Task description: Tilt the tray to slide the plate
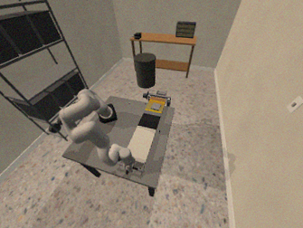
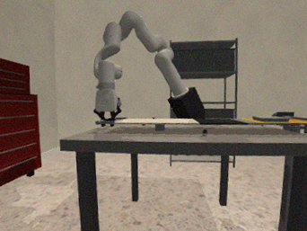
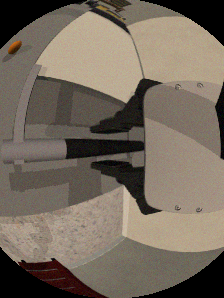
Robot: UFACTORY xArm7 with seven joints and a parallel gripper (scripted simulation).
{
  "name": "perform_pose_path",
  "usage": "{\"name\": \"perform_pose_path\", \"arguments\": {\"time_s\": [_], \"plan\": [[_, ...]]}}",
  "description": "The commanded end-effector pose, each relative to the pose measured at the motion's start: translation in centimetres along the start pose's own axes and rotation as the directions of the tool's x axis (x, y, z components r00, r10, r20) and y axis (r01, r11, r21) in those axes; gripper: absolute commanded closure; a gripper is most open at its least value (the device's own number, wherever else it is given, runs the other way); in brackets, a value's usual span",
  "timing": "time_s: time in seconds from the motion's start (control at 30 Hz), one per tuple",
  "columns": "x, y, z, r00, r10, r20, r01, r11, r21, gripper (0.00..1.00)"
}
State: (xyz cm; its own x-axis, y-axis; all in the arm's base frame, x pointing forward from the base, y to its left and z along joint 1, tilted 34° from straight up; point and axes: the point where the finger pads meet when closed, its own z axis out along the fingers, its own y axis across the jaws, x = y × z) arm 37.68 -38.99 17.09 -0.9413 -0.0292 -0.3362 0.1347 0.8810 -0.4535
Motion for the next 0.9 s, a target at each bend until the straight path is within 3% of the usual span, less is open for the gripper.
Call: {"name": "perform_pose_path", "arguments": {"time_s": [0.0, 0.37, 0.87], "plan": [[-0.1, 0.0, -0.1, 1.0, -0.001, 0.002, 0.001, 1.0, 0.001, 0.6], [-0.1, 0.0, -1.2, 1.0, -0.001, 0.002, 0.001, 1.0, 0.001, 0.6], [-0.1, 0.0, -6.8, 1.0, -0.001, 0.002, 0.001, 1.0, 0.001, 0.6]]}}
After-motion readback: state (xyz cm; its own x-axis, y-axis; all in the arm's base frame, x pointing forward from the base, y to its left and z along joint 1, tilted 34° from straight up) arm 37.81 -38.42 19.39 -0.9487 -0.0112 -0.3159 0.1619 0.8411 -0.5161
